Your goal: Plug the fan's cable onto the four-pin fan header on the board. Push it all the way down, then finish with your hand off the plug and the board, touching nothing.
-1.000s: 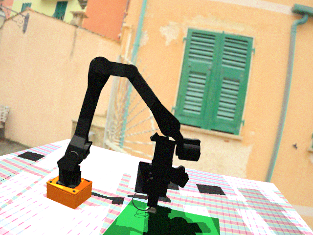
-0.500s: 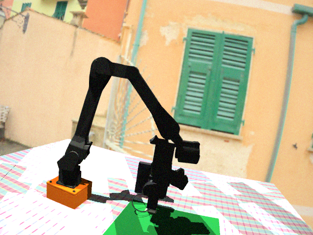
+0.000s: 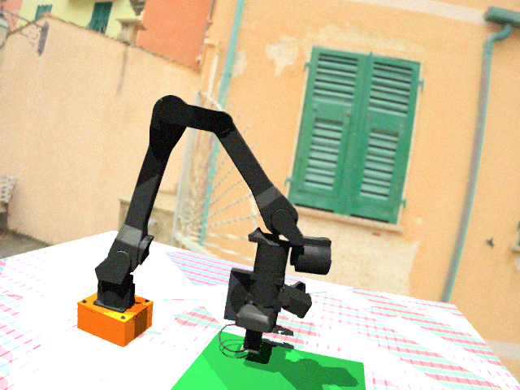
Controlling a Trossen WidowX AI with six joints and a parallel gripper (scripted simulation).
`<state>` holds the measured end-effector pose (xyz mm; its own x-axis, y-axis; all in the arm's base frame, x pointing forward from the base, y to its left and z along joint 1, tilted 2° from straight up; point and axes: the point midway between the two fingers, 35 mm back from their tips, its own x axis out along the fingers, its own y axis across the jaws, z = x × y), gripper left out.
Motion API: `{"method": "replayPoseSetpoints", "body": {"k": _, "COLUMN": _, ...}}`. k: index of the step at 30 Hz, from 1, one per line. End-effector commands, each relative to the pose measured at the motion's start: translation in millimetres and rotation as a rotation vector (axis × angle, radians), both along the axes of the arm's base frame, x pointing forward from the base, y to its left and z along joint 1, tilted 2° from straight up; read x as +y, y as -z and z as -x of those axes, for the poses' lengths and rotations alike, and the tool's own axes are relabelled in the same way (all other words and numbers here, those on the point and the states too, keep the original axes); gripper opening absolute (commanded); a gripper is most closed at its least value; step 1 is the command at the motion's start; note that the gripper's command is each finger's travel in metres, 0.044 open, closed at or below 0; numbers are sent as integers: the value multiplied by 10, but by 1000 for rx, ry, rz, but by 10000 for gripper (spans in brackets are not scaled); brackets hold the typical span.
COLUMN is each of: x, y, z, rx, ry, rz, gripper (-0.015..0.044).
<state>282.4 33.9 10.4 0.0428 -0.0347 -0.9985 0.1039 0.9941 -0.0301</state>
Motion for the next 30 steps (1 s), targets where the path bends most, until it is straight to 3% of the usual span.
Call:
{"method": "replayPoseSetpoints", "body": {"k": 1, "x": 0, "y": -4, "z": -1, "rx": -1, "ry": 0, "rz": 0, "gripper": 184}}
{"method": "replayPoseSetpoints", "body": {"k": 4, "x": 0, "y": -4, "z": -1, "rx": -1, "ry": 0, "rz": 0, "gripper": 260}}
{"method": "replayPoseSetpoints", "body": {"k": 7, "x": 2, "y": -34, "z": -3, "rx": -1, "ry": 0, "rz": 0, "gripper": 260}}
{"method": "replayPoseSetpoints", "body": {"k": 11, "x": 20, "y": -522, "z": 15, "rx": 1, "ry": -3, "rz": 0, "gripper": 260}}
{"method": "replayPoseSetpoints", "body": {"k": 17, "x": 19, "y": -557, "z": 3, "rx": 1, "ry": -4, "rz": 0, "gripper": 260}}
{"method": "replayPoseSetpoints", "body": {"k": 30, "x": -159, "y": -642, "z": -1153, "rx": -11, "ry": -4, "rz": 2, "gripper": 260}}
